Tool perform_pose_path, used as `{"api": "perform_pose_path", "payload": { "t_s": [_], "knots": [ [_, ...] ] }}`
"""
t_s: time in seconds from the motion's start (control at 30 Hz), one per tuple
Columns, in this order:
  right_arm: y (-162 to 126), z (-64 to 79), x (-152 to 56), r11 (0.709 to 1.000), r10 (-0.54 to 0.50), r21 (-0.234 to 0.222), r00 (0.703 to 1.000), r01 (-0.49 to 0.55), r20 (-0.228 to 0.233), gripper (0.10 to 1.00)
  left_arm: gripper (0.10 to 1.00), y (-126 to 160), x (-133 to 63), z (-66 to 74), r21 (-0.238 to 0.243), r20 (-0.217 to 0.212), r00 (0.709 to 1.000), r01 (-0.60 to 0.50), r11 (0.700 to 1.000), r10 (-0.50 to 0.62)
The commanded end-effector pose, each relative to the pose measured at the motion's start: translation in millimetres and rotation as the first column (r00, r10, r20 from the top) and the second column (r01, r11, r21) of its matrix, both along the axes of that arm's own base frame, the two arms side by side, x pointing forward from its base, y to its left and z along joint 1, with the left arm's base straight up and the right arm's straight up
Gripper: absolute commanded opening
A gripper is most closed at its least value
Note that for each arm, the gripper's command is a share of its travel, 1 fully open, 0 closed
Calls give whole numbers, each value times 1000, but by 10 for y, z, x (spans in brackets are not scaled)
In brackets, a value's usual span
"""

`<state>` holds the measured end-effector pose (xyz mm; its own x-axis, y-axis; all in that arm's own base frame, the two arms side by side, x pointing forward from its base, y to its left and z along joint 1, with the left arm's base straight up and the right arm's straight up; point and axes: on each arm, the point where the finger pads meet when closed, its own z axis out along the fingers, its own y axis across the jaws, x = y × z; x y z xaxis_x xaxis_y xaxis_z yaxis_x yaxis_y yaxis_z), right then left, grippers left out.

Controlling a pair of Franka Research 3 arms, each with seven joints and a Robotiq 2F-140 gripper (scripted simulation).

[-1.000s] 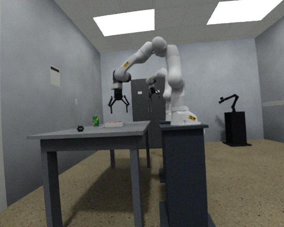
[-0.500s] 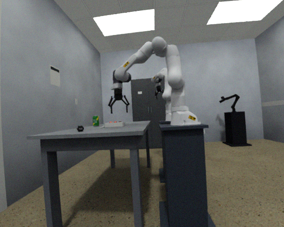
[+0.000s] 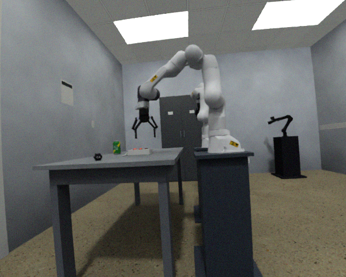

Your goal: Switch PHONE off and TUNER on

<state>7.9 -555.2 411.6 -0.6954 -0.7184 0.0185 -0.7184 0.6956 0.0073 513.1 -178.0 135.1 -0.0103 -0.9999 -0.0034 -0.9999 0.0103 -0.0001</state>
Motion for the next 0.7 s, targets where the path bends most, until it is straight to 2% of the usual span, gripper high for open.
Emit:
{"api": "perform_pose_path", "payload": {
  "t_s": [0.0,0.3,0.33,0.67],
  "knots": [
    [9,10,-40,1000,-8,9,1000,8,17,1000,1000,-4,5,4,-3,0,1000,2,1000,-2],
    [7,14,-53,1000,-12,8,1000,11,18,1000,1000,-4,5,4,-3,0,1000,2,1000,-2],
    [-3,21,-66,1000,-19,3,1000,19,16,1000,99,-4,5,4,-3,0,1000,2,1000,-2],
    [-3,21,-66,1000,-19,3,1000,19,16,1000,99,-4,5,4,-3,0,1000,2,1000,-2]
  ]
}}
